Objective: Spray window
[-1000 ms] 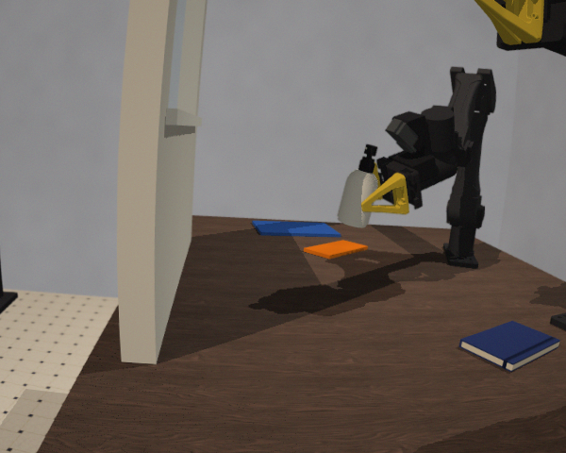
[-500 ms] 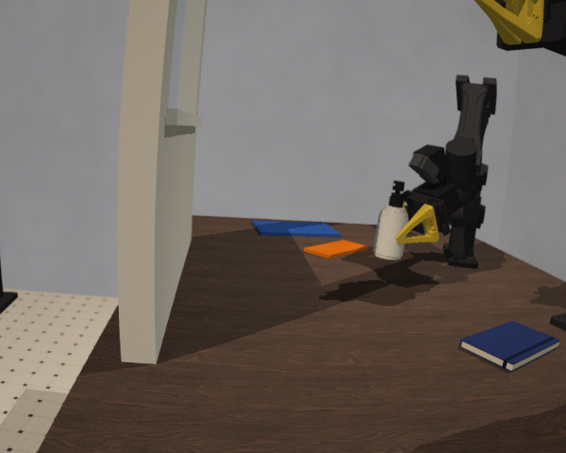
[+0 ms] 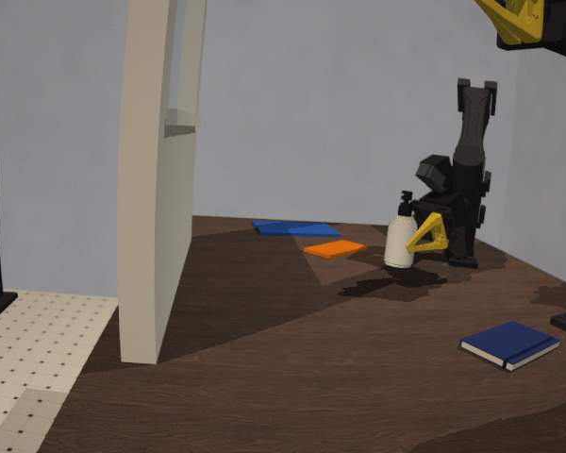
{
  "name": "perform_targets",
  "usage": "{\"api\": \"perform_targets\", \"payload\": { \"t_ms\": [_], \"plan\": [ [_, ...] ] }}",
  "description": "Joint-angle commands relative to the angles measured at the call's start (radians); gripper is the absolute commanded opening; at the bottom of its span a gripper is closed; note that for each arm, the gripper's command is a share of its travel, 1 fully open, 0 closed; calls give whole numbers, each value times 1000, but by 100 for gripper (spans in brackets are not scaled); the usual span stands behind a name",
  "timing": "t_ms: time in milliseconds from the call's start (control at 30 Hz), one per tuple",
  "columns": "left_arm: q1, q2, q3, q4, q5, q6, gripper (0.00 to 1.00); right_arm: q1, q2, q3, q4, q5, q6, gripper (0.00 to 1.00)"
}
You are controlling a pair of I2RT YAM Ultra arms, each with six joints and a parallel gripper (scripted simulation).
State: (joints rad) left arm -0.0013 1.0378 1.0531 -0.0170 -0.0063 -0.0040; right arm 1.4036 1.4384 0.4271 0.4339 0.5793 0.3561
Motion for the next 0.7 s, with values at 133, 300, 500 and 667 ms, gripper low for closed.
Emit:
{"api": "perform_targets", "payload": {
  "t_ms": [133,300,500,667],
  "plan": [
    [6,-24,-3,-11,8,-5,0,-9,8,15,6,13,-2,0],
    [6,-24,-3,-11,8,-5,0,-16,22,1,-15,10,6,0],
    [6,-24,-3,-11,8,-5,0,2,34,-16,26,7,3,0],
    [6,-24,-3,-11,8,-5,0,0,48,-17,61,4,5,0]
  ]
}}
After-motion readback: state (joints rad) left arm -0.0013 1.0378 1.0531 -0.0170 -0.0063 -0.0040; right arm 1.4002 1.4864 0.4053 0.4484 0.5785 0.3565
